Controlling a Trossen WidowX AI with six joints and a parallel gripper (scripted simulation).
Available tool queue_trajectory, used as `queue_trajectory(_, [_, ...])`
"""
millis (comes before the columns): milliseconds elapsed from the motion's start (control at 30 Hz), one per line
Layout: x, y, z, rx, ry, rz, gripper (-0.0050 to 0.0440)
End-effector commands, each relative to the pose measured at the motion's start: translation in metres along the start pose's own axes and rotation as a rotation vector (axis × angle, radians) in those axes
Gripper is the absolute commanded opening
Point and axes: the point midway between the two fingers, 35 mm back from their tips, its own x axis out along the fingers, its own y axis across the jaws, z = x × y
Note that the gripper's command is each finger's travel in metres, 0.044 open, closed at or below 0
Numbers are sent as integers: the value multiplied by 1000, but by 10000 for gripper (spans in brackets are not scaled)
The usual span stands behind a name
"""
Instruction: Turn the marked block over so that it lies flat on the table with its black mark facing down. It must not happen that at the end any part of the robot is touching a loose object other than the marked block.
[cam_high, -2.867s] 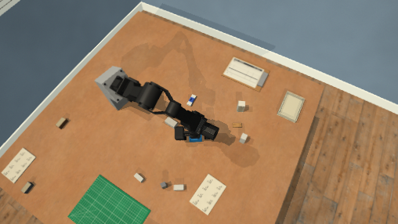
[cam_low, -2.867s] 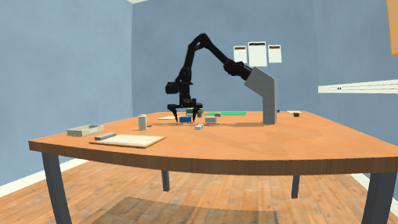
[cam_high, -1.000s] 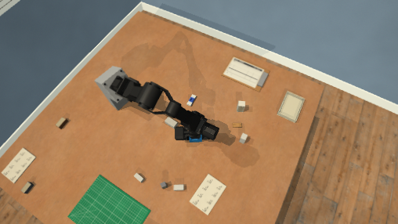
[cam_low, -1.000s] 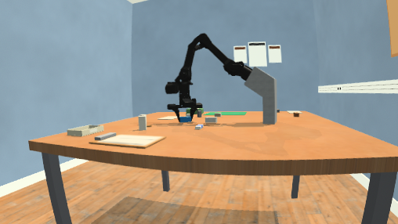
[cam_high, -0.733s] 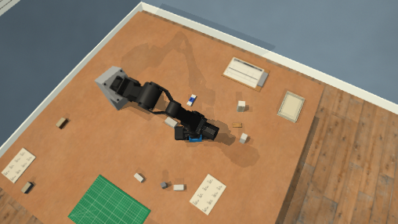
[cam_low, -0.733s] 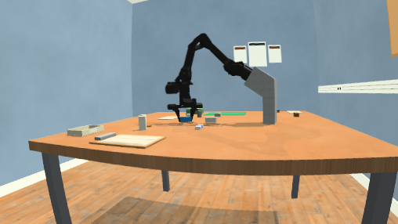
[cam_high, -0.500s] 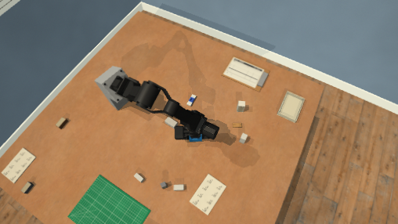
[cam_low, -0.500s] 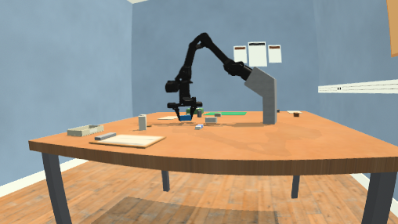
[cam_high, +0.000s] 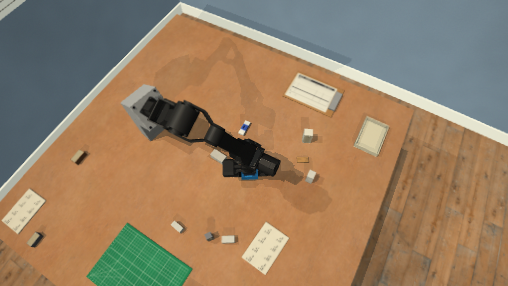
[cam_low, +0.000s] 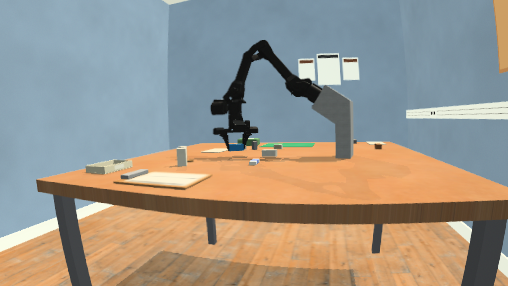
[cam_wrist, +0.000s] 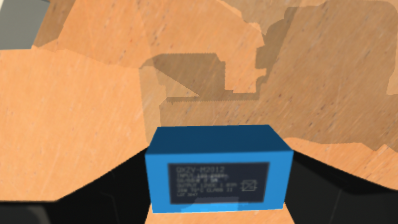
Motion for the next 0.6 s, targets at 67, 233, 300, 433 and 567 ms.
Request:
queue_trajectory(67, [-5, -1, -2, 5, 7, -8, -50])
queue_trajectory(233, [-5, -4, -4, 6, -4, -13, -50])
queue_trajectory(300, [-3, -3, -2, -1, -27, -6, -50])
queue_trajectory(433, [-2, -2, 0, -3, -103, -3, -50])
queue_trajectory(567, [-2, -2, 2, -4, -225, -3, -50])
